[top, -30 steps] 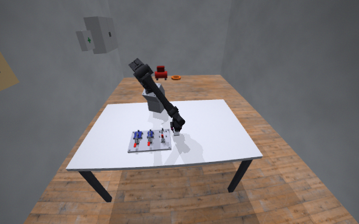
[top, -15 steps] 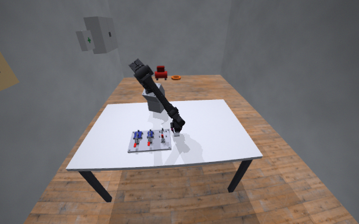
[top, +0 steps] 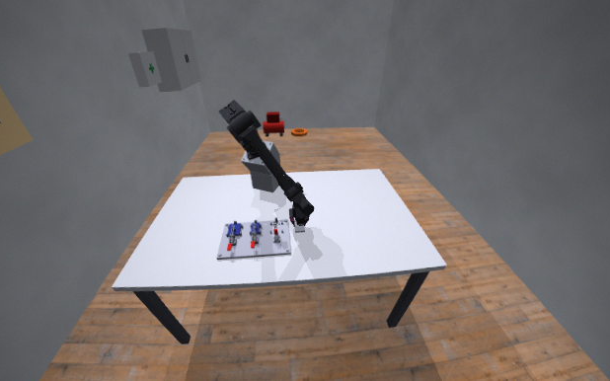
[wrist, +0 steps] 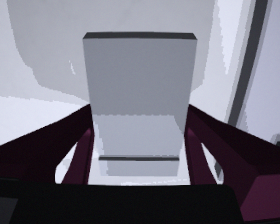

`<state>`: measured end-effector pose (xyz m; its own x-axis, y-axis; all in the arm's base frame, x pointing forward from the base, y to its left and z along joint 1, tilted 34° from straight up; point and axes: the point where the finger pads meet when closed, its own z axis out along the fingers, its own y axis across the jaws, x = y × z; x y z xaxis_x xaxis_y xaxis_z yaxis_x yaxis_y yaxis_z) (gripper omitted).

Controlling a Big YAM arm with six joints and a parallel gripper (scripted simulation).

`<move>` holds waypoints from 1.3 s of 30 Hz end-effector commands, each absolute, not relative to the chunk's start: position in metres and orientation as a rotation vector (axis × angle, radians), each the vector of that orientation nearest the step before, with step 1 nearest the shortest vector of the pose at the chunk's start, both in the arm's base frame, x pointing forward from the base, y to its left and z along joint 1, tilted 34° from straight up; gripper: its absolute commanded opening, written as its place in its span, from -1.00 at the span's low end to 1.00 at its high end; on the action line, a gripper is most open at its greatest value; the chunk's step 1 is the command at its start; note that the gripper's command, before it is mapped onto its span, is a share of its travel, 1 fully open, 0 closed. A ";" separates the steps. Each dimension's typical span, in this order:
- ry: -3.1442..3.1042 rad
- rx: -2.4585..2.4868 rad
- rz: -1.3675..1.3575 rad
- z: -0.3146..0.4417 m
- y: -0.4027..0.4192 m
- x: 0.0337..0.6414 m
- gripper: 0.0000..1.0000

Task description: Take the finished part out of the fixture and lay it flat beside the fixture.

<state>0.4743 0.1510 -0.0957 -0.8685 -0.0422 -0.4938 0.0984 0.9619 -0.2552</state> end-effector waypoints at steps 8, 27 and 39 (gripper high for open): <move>2.583 0.051 -0.362 -0.091 0.147 0.480 -1.00; 2.583 0.053 -0.363 -0.089 0.145 0.478 -1.00; 2.582 0.054 -0.362 -0.088 0.145 0.478 -1.00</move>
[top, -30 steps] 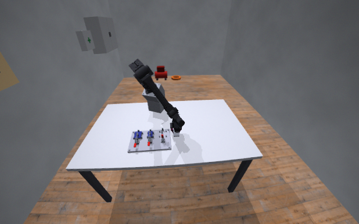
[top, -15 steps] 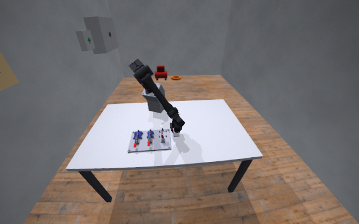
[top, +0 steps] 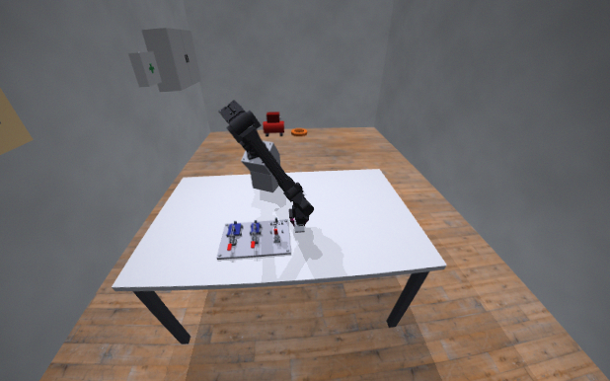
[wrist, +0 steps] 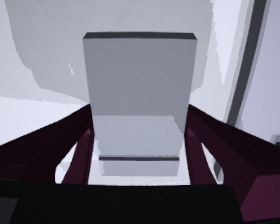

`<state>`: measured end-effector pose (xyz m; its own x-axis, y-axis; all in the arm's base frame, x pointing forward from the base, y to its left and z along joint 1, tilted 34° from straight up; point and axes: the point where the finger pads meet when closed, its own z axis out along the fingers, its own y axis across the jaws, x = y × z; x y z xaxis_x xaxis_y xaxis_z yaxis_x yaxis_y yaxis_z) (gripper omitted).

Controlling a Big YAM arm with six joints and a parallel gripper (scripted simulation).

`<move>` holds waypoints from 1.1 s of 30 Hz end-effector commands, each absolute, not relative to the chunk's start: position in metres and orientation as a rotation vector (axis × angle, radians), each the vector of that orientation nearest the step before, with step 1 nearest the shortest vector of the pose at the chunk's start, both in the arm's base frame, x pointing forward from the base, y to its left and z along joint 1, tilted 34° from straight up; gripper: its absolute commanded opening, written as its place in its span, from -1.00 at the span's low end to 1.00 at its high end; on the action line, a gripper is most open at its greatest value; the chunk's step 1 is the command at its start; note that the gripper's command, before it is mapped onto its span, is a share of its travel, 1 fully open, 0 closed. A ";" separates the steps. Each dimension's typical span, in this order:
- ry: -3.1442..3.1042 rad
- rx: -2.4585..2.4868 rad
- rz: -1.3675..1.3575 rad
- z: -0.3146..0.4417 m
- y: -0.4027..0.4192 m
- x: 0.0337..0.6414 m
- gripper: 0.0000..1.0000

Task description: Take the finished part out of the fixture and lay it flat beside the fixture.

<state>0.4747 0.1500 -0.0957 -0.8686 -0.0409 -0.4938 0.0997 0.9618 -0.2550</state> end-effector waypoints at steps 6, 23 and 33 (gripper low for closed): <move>2.583 0.054 -0.363 -0.089 0.144 0.478 -1.00; 2.598 0.048 -0.376 -0.102 0.141 0.478 -1.00; 2.591 0.052 -0.371 -0.102 0.142 0.482 -1.00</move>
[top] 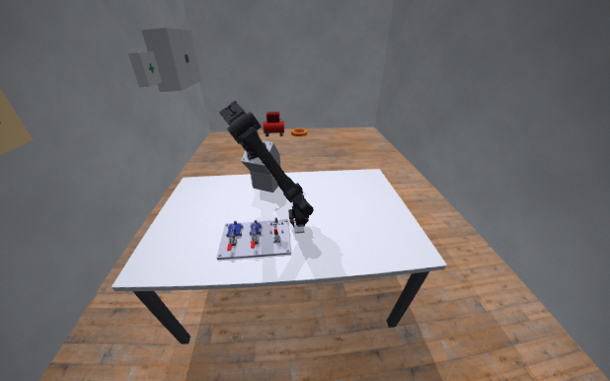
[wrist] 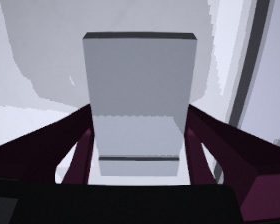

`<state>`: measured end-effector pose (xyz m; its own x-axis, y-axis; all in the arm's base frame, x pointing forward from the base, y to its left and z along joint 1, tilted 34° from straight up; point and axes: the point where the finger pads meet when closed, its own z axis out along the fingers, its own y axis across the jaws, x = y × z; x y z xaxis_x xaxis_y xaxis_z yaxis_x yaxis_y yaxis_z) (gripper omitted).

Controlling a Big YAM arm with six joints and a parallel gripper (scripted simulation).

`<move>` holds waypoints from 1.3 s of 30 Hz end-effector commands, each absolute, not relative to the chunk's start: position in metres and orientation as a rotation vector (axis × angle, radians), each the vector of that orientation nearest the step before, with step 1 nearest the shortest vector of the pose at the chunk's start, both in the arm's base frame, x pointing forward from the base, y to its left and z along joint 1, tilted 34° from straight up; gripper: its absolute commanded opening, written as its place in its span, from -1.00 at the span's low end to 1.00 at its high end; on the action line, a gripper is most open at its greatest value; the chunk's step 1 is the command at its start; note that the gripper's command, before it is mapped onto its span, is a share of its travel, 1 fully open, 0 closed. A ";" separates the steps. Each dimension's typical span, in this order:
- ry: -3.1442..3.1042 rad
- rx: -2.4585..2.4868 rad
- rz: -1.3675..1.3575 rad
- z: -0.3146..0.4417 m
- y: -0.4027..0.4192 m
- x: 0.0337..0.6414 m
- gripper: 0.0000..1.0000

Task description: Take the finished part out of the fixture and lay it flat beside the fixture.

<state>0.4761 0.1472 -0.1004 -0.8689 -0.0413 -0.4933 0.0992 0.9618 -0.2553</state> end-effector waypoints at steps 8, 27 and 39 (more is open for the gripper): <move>2.592 0.049 -0.371 -0.103 0.143 0.482 -1.00; 2.585 0.054 -0.366 -0.101 0.144 0.487 -1.00; 2.586 0.054 -0.367 -0.101 0.145 0.488 -1.00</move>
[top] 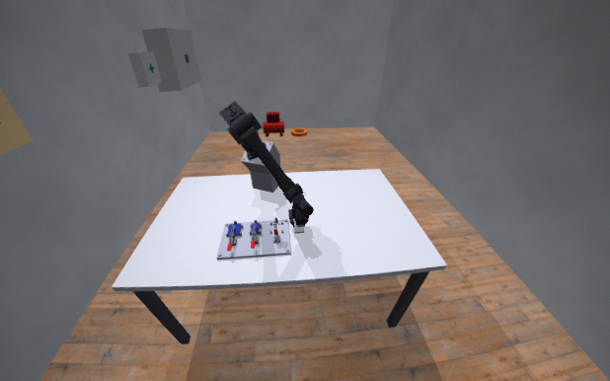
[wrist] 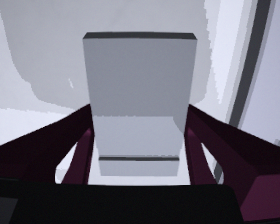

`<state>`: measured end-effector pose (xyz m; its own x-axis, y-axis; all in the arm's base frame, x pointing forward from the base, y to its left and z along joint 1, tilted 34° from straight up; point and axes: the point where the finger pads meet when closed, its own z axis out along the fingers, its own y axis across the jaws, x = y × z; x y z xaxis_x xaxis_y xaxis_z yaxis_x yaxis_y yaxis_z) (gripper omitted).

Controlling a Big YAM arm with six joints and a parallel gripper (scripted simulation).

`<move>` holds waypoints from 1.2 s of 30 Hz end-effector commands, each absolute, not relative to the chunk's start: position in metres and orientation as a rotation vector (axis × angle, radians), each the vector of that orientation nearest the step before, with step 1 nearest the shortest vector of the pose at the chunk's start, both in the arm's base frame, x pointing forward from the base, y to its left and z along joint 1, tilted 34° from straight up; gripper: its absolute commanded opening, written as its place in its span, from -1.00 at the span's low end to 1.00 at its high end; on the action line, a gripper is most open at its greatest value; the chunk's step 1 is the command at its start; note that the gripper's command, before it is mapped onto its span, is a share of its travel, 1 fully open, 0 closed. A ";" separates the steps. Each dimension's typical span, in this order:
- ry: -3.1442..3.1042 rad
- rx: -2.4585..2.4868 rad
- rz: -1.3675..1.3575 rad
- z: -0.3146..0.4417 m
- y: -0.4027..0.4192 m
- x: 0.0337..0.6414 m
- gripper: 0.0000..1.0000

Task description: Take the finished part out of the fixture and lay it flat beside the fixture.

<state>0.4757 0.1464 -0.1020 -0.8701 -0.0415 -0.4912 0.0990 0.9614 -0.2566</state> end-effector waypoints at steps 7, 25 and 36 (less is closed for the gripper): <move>2.586 0.056 -0.367 -0.101 0.145 0.488 -1.00; 2.586 0.061 -0.365 -0.101 0.145 0.488 -1.00; 2.594 0.057 -0.372 -0.102 0.145 0.487 -1.00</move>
